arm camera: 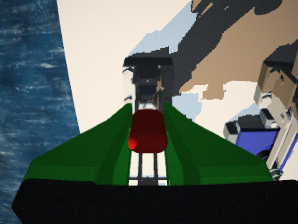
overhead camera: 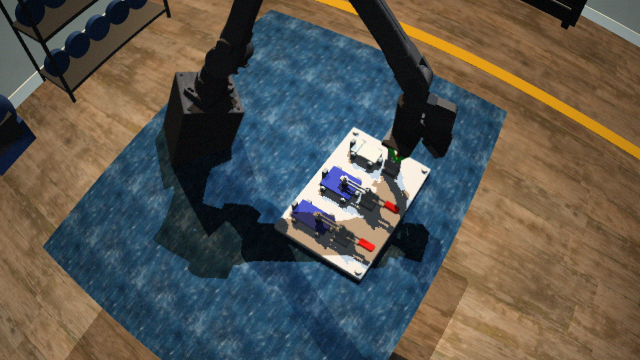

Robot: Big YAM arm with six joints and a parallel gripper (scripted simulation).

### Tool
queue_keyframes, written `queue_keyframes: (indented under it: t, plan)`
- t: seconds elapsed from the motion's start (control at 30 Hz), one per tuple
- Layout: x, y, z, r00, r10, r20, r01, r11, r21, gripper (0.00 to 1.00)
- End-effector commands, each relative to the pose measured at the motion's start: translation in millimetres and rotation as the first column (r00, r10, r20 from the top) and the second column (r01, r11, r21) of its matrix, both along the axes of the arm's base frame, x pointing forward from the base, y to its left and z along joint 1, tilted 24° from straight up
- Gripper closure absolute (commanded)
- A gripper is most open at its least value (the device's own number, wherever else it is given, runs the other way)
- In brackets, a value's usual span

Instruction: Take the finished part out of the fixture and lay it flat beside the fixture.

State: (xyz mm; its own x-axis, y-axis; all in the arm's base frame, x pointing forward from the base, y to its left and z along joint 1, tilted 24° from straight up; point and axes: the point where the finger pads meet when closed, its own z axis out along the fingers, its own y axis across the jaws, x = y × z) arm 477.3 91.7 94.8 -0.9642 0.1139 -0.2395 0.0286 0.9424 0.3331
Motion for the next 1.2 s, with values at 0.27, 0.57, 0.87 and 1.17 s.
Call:
queue_keyframes:
  t: [0.27,0.57,0.87,1.17]
  plan:
    - [-53.5,13,-8,0.992,0.03,-0.124,-0.029,0.999,0.014,1.0]
    - [-53.5,13,-8,0.992,0.03,-0.124,-0.029,0.999,0.014,1.0]
    - [-51.4,4,-8,0.992,0.009,-0.124,-0.007,1.0,0.012,0.55]
    - [-20.0,1,8,0.999,-0.003,-0.049,0.004,1.0,0.012,0.55]
